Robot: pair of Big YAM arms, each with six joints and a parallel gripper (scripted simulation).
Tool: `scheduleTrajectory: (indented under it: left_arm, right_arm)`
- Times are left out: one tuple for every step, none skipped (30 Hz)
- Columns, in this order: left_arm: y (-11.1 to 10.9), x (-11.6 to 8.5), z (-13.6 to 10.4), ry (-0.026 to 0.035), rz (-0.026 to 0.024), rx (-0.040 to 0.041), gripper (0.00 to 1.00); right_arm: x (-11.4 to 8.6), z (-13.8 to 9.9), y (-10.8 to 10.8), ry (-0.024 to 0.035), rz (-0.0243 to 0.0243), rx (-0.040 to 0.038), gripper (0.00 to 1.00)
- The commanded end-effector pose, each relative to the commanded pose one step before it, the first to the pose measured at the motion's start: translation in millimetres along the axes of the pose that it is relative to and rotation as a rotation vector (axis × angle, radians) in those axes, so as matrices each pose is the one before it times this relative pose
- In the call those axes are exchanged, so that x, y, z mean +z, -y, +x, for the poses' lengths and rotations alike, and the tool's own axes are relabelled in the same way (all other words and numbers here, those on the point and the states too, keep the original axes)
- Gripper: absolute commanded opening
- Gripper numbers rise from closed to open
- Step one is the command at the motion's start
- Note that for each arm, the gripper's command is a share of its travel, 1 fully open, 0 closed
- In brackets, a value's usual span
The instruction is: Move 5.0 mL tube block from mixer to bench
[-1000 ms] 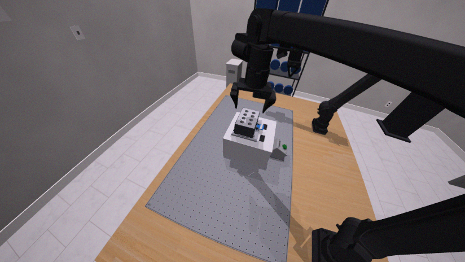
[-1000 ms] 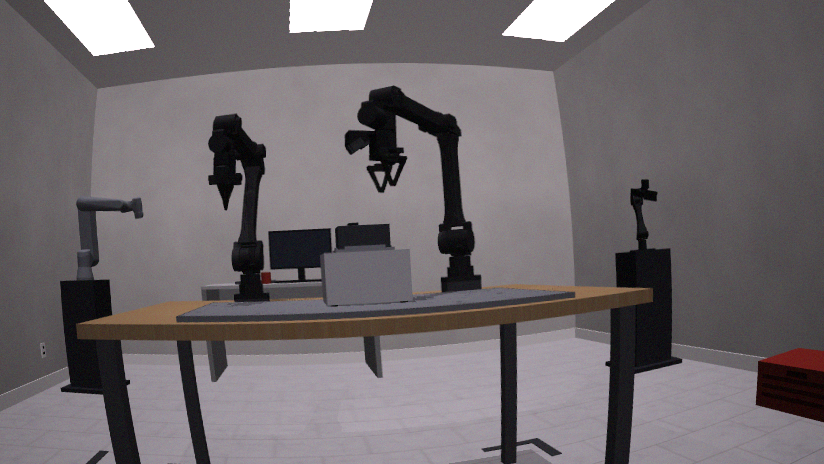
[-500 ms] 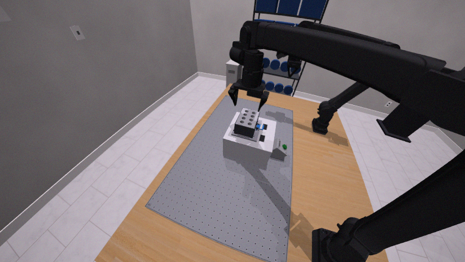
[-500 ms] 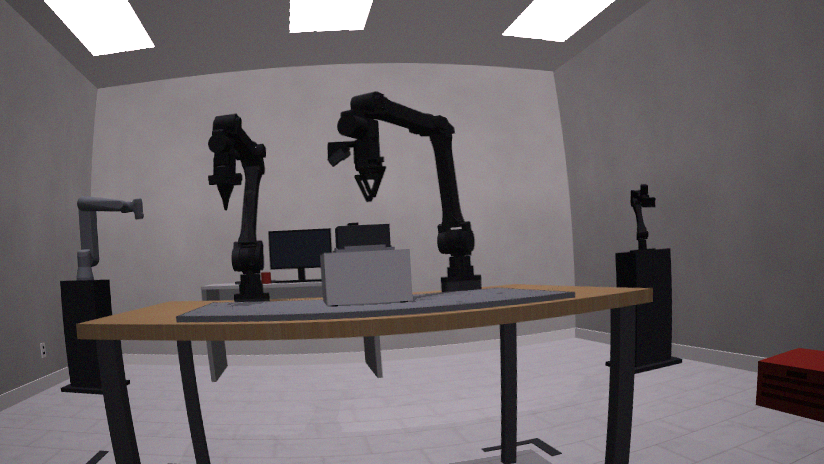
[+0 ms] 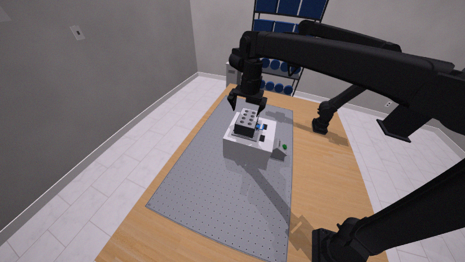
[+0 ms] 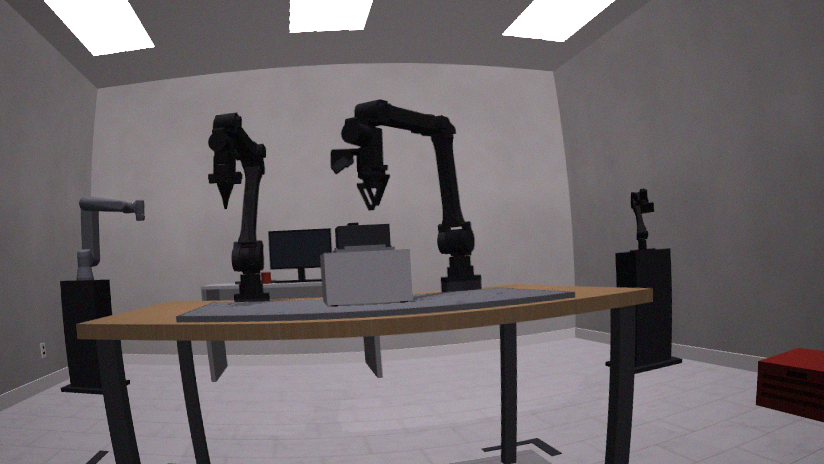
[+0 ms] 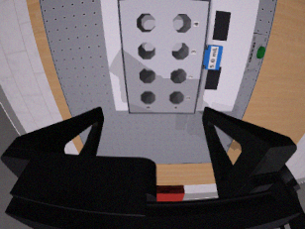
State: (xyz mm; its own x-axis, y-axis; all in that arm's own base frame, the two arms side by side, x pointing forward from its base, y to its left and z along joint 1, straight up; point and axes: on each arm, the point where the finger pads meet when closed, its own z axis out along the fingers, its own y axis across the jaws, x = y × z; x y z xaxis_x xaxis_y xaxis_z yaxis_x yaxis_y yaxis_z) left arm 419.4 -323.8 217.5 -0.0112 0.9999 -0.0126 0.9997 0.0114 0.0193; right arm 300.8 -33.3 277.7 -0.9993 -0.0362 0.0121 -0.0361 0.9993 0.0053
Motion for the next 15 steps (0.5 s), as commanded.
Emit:
scheduleTrajectory:
  left_arm:
    - [1.38,-4.75,7.11,-0.00474,0.00630,-0.03320,1.00]
    - [0.66,0.87,0.55,-0.00104,0.00128,-0.00287,1.00]
    - [-0.09,0.87,-0.07,0.00152,-0.00178,-0.00268,1.00]
    - [0.57,0.09,-0.41,0.00143,-0.00163,0.00044,1.00]
    - [1.92,2.30,-1.97,0.00146,-0.00155,0.00414,1.00]
    - [1.84,2.14,-2.03,0.00186,-0.00199,0.00395,1.00]
    - [1.69,1.97,-2.15,0.00200,-0.00213,0.00395,1.00]
    - [1.80,1.02,-2.06,0.00135,-0.00135,0.00482,1.00]
    - [1.73,0.75,-2.12,0.00151,-0.00152,0.00474,1.00]
    - [0.00,0.00,0.00,0.00000,0.00000,0.00000,1.00]
    - [0.00,0.00,0.00,0.00000,0.00000,0.00000,1.00]
    - [0.94,-1.42,-2.40,0.00298,-0.00327,0.00895,1.00]
    - [1.57,0.86,-1.87,0.00177,-0.00182,0.00742,1.00]
    - [0.99,1.51,-0.18,0.00023,-0.00015,0.00030,1.00]
    - [0.98,1.54,-0.05,-0.00016,0.00030,-0.00001,1.00]
  right_arm:
    - [-28.32,-18.61,1.07,0.08268,0.01231,-0.00831,0.00]
    - [1.35,-0.58,0.11,-0.00433,-0.00068,-0.00005,0.00]
    - [0.36,-0.10,0.04,-0.00118,-0.00020,-0.00007,0.00]
    - [0.36,-0.10,0.04,-0.00118,-0.00020,-0.00007,0.00]
    - [0.36,-0.10,0.04,-0.00118,-0.00020,-0.00007,0.00]
    - [0.36,-0.10,0.04,-0.00118,-0.00020,-0.00007,0.00]
    - [0.36,-0.10,0.04,-0.00118,-0.00020,-0.00007,0.00]
    - [0.30,-0.07,0.03,-0.00099,-0.00017,-0.00007,0.00]
    - [0.36,-0.10,0.04,-0.00118,-0.00020,-0.00007,0.00]
    - [0.00,0.00,0.00,0.00000,0.00000,0.00000,0.00]
    - [0.00,0.00,0.00,0.00000,0.00000,0.00000,0.00]
    - [0.18,-0.02,0.02,-0.00061,-0.00012,-0.00007,0.00]
    - [0.30,-0.07,0.03,-0.00099,-0.00018,-0.00007,0.00]
    - [0.30,-0.07,0.03,-0.00099,-0.00018,-0.00007,0.00]
    - [0.30,-0.07,0.03,-0.00099,-0.00018,-0.00007,0.00]
